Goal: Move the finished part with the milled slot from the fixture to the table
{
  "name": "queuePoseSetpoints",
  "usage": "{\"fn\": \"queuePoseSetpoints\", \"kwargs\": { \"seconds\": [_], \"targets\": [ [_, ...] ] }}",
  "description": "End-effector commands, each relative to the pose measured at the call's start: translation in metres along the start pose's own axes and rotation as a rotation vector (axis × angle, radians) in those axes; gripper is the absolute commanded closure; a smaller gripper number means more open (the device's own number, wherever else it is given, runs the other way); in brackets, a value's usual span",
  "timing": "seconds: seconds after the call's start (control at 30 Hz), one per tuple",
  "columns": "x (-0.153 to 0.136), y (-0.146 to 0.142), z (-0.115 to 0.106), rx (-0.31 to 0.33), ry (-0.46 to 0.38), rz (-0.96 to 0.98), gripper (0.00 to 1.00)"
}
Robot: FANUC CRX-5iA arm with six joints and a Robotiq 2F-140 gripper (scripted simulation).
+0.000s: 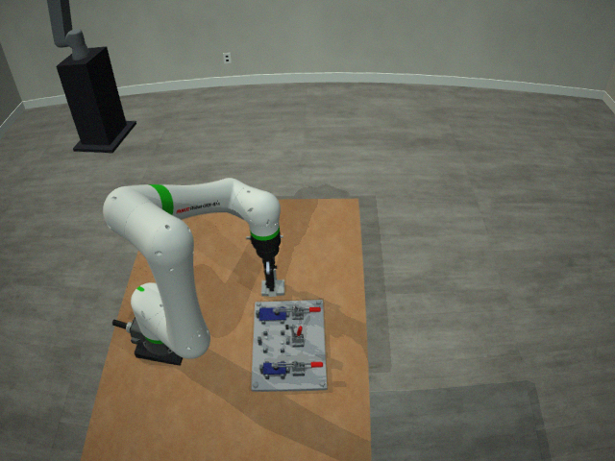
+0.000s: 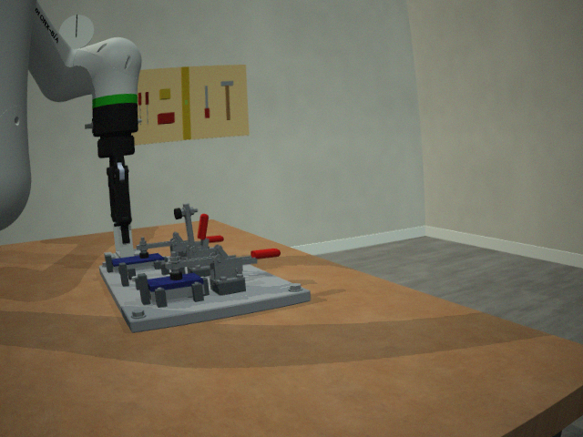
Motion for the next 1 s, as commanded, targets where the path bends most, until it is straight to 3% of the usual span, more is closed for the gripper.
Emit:
{"fn": "queuePoseSetpoints", "kwargs": {
  "seconds": [0.0,0.97],
  "targets": [
    [0.0002,-0.0001,0.0012,0.000,0.000,0.000,1.00],
    [0.0002,-0.0001,0.0052,0.000,0.000,0.000,1.00]
  ]
}}
Point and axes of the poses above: the point where the finger pads meet when closed, its own z axis out along the fingers, its own y axis across the jaws, x = y × z, the point moved 2 cm from there along -z, back along the fingers, and after that the axes turned 10 degrees about -z, right-handed, at the moved point
